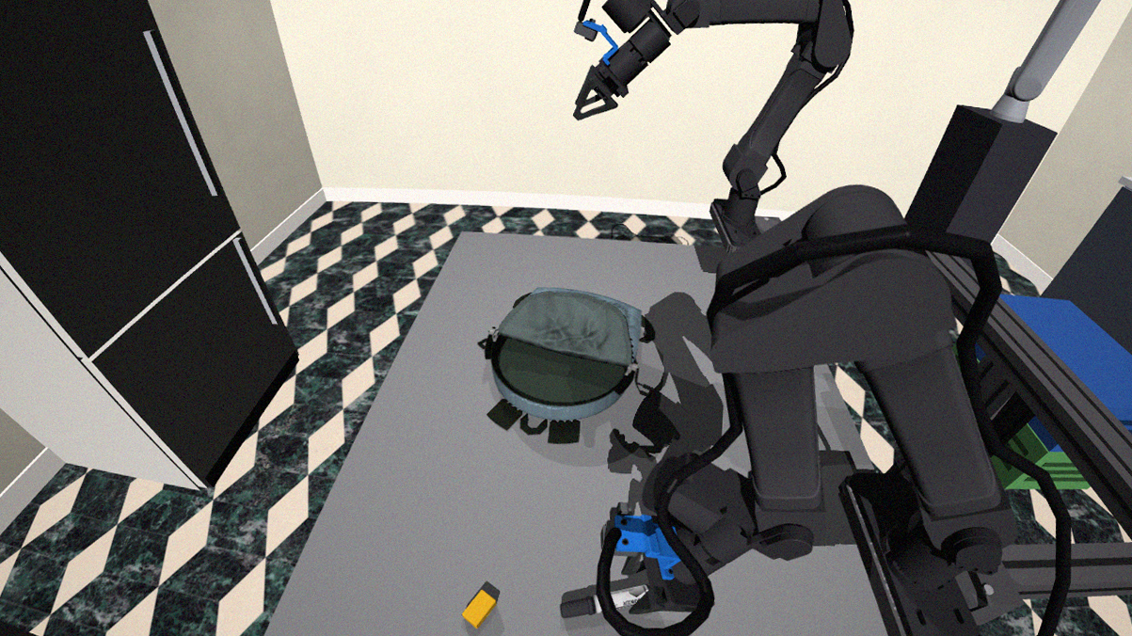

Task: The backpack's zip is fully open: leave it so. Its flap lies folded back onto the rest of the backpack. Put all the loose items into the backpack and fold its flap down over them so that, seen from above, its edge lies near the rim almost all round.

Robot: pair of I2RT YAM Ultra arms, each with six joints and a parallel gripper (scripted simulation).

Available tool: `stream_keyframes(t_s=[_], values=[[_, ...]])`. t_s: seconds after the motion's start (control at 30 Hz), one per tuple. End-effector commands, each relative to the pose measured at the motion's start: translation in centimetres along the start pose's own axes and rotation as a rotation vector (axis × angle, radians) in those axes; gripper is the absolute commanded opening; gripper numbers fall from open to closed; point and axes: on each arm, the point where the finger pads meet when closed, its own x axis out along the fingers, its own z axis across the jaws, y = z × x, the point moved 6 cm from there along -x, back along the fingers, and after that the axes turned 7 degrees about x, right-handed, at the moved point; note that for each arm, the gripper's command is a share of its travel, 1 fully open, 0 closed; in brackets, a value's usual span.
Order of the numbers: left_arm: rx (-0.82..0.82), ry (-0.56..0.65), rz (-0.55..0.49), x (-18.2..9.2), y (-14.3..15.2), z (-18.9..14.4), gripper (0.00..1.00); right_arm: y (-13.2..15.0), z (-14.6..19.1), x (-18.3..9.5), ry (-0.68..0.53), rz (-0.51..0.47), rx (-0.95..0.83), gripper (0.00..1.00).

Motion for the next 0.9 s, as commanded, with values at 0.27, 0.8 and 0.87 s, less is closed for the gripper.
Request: stream_keyframes(t_s=[0.27, 0.8, 0.87], values=[[-0.109, -0.044, -0.181, 1.1, -4.1, 0.3, 0.49, -0.4, 0.0, -0.3, -0.001, -0.017, -0.001, 0.9], [-0.091, -0.033, -0.182, 3.2, -1.8, -0.4, 0.49, -0.4, 0.0, -0.3, -0.001, -0.017, -0.001, 0.9], [-0.093, -0.035, -0.182, 3.8, -1.4, -0.4, 0.49, -0.4, 0.0, -0.3, -0.001, -0.017, -0.001, 0.9]])
